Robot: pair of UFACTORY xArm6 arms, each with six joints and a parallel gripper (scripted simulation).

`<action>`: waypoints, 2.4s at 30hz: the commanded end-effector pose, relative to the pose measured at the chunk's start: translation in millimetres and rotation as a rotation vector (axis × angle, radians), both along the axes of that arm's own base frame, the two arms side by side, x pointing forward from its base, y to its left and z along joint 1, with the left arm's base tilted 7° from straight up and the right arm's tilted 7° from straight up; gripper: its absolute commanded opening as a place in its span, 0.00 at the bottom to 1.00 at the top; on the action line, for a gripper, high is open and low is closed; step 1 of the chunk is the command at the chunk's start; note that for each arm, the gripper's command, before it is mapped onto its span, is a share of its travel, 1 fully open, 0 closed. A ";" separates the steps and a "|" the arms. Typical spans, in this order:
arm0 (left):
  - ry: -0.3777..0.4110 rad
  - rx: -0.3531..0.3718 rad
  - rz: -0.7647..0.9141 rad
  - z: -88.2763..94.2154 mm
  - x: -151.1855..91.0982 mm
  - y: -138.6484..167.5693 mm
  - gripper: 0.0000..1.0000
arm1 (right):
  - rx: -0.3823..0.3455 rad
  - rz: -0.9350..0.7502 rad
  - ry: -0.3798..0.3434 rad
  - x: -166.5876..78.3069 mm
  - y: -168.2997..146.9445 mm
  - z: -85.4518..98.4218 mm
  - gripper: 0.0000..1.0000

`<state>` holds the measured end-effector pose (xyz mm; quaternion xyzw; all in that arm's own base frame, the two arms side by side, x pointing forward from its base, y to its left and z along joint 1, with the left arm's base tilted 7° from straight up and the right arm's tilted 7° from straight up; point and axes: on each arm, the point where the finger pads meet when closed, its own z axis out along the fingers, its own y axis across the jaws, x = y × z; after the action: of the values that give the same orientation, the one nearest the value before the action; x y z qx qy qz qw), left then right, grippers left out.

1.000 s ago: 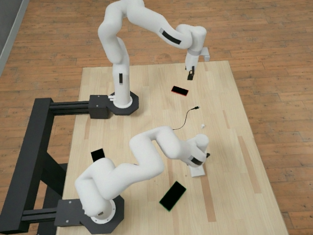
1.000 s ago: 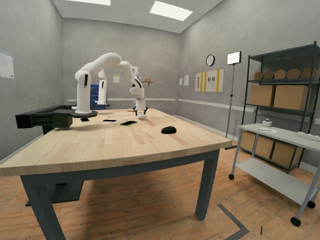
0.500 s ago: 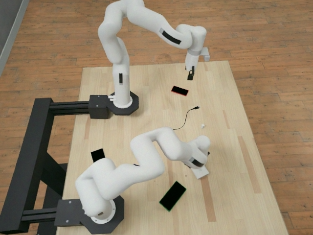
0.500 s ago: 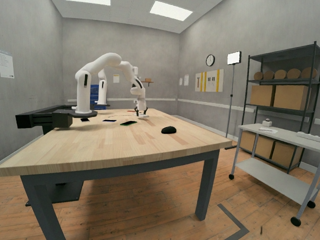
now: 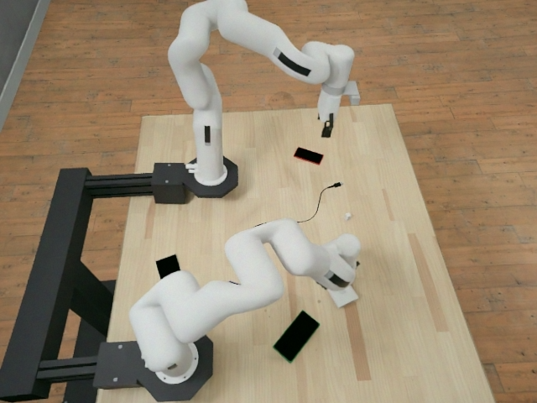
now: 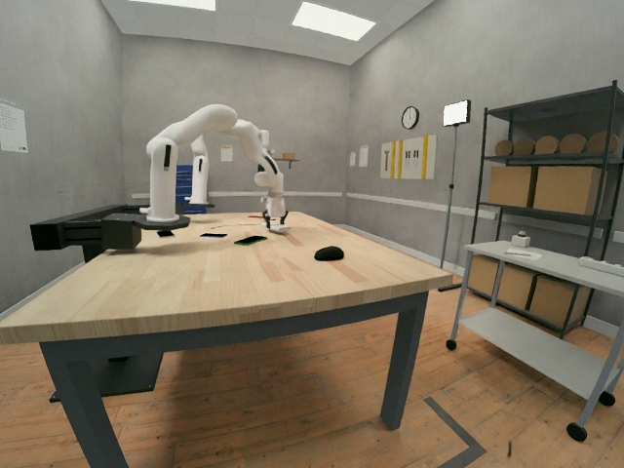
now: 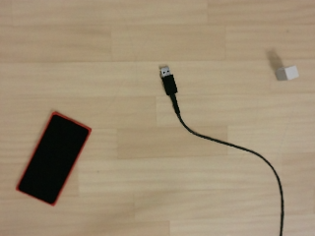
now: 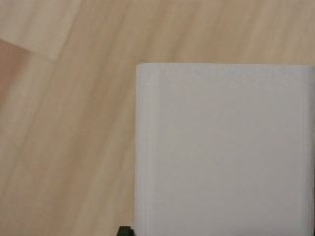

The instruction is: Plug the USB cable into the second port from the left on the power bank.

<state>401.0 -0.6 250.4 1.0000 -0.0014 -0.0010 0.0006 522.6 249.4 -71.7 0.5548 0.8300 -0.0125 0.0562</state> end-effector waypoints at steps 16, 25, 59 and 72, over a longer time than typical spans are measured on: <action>-0.005 0.000 0.000 2.1 1.2 -0.1 1.00 | 0.000 -0.006 -0.011 3.9 -0.1 -15.9 0.00; -0.005 0.000 0.000 2.1 1.2 -0.1 1.00 | -0.001 -0.007 -0.011 4.0 -0.5 -20.4 0.00; -0.005 0.000 0.000 2.1 1.2 -0.1 1.00 | -0.001 -0.007 -0.011 3.3 0.4 -10.7 1.00; -0.005 0.000 0.000 2.1 1.2 -0.1 1.00 | 0.000 -0.007 -0.014 0.3 4.4 31.5 1.00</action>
<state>401.0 -0.6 250.4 1.0000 -0.0014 -0.0010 0.0006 524.1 251.6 -61.9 0.5576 0.8278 -0.0101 0.0610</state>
